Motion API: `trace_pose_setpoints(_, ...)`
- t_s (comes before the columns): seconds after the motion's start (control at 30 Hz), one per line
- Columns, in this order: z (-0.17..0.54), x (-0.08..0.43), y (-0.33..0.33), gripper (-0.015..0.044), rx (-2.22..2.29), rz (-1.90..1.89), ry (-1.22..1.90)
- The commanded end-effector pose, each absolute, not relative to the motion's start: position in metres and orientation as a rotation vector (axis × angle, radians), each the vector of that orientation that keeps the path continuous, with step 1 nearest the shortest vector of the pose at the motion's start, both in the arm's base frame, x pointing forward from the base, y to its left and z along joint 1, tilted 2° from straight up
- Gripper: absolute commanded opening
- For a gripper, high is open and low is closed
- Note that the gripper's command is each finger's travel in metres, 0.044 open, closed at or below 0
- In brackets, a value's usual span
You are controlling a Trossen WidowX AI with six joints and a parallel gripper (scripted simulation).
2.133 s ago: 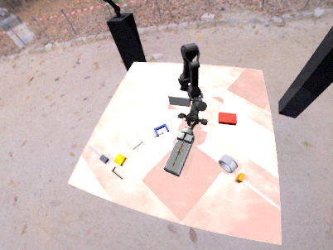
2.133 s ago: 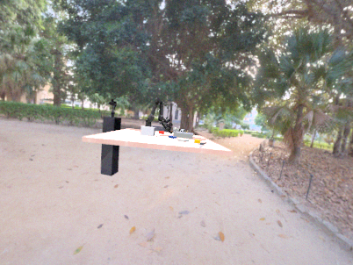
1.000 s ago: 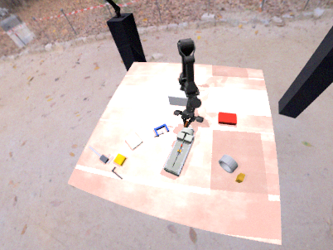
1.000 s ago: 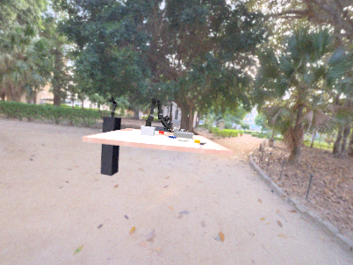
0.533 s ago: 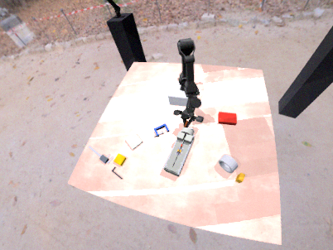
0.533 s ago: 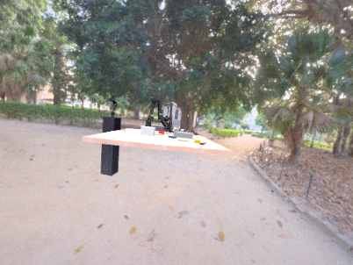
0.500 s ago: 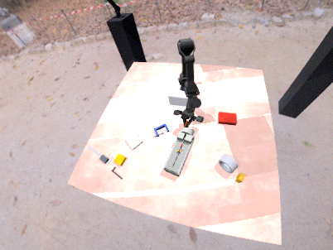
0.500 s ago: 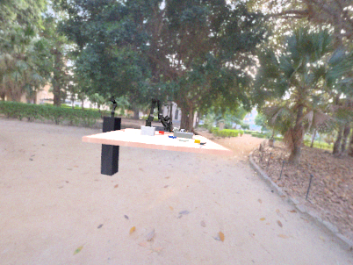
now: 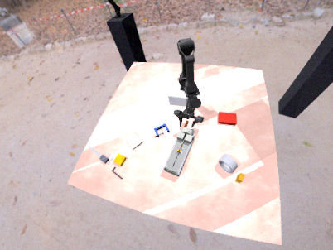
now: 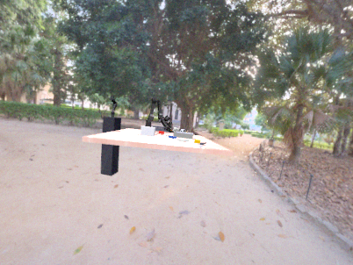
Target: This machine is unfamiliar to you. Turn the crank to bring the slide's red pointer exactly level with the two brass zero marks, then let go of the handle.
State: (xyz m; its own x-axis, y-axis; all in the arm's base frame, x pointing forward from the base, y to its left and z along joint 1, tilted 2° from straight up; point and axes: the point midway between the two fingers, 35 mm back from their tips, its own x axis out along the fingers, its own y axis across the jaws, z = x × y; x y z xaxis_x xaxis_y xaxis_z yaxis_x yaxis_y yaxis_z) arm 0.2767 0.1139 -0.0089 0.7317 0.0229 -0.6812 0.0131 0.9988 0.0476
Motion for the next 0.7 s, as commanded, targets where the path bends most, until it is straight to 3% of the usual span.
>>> trace_pose_setpoints(0.0,-0.009,0.277,0.114,0.042,0.05,0.005,0.75)
trace_pose_setpoints(0.03,-0.009,0.277,0.114,0.044,0.05,0.005,0.75)
trace_pose_setpoints(0.67,0.038,0.276,0.113,0.044,0.051,0.006,0.749)
